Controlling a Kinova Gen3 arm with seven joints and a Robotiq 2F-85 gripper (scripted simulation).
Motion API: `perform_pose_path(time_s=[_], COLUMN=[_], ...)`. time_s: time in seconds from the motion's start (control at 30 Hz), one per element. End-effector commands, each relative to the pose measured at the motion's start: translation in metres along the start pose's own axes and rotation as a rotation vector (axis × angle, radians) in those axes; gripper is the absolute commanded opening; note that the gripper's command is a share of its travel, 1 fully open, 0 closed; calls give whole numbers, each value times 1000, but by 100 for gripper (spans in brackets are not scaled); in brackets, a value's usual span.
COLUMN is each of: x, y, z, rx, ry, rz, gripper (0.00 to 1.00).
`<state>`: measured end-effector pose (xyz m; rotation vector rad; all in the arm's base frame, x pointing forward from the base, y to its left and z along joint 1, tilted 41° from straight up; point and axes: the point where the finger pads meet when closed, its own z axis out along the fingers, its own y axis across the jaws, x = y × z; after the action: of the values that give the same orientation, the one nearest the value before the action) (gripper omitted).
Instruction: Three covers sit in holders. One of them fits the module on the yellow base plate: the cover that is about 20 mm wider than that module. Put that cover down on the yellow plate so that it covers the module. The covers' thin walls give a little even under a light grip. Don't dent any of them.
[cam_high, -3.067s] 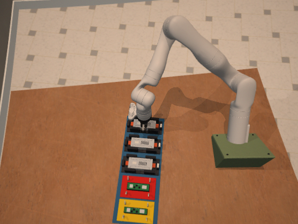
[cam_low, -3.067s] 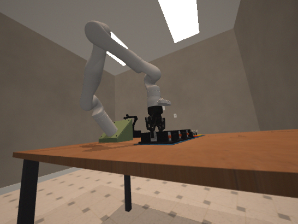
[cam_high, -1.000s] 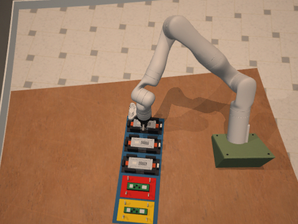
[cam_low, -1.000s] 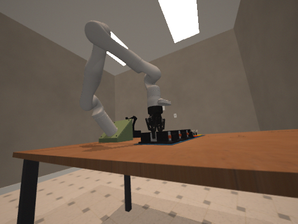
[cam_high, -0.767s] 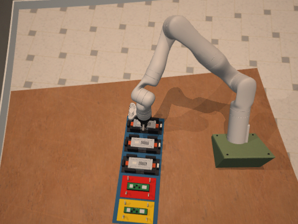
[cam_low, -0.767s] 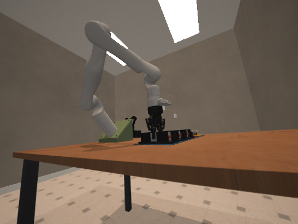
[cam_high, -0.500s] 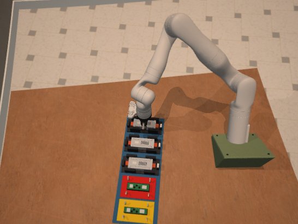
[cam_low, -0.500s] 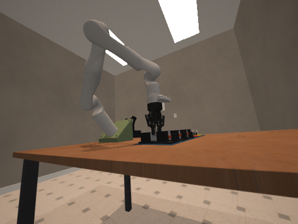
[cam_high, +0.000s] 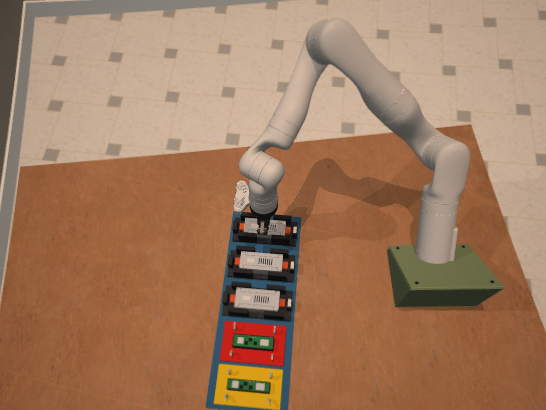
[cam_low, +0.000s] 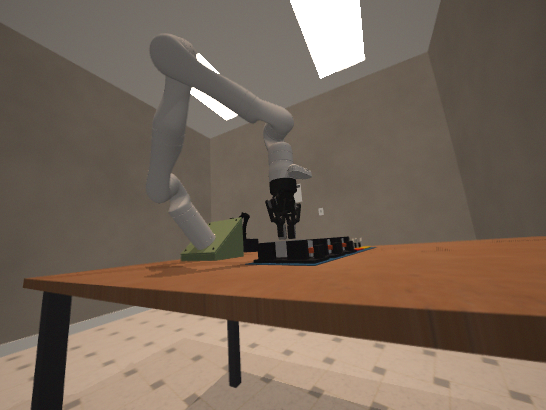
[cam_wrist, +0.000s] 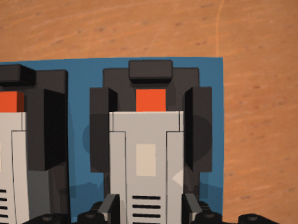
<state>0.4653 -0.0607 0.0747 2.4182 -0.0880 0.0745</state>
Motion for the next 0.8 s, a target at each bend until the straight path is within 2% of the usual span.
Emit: perform_pose_path(time_s=[0.0,0.07,0.77], x=[0,0,0], y=[0,0,0], z=[-12,-18,-18], rx=[0,0,0], ry=[1,1,1], rz=[0,0,0], gripper=[0,0,1])
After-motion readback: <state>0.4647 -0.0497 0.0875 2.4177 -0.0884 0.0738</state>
